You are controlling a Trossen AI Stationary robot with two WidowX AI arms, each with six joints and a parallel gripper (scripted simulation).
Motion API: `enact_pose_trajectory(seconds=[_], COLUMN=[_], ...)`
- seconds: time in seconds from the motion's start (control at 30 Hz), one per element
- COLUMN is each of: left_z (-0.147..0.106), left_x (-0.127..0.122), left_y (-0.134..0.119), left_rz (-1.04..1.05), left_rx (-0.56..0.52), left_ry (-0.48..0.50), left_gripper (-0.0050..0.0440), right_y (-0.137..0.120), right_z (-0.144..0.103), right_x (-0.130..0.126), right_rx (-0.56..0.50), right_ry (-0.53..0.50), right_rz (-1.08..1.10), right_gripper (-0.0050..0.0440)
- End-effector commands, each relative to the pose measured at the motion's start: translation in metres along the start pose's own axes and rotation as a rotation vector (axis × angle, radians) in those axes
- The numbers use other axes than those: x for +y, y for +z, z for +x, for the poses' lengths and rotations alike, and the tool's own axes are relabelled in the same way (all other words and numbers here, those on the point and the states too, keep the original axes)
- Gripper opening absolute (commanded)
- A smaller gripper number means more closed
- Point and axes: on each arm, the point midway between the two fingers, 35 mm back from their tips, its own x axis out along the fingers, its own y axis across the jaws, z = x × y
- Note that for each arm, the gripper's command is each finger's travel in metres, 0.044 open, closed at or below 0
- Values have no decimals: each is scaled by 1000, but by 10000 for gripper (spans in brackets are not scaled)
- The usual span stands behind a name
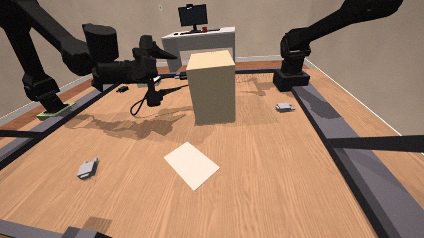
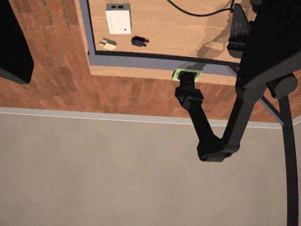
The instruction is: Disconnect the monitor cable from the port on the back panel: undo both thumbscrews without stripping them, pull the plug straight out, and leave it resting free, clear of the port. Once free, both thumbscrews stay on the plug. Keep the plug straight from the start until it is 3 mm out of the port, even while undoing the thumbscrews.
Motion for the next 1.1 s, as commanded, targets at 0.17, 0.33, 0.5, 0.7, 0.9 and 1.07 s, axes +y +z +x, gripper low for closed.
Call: enact_pose_trajectory(seconds=[0.17,0.33,0.5,0.7,0.9,1.07], left_z=[-5,-6,-6,-6,-6,-6], left_x=[-8,-9,-9,-9,-9,-9], left_y=[-2,-3,-3,-3,-3,-3], left_rz=[271,307,307,307,307,307], left_rx=[17,28,28,28,28,28], left_ry=[187,209,209,209,209,209], left_gripper=[440,440,344,200,80,0], right_y=[3,3,3,3,3,3], right_z=[0,0,0,0,0,0], right_x=[1,1,1,1,1,1], right_rx=[-1,-1,-1,-1,-1,-1], right_ry=[2,2,2,2,2,2], right_rz=[-5,-5,-5,-5,-5,-5], right_gripper=[440,440,440,440,440,440])
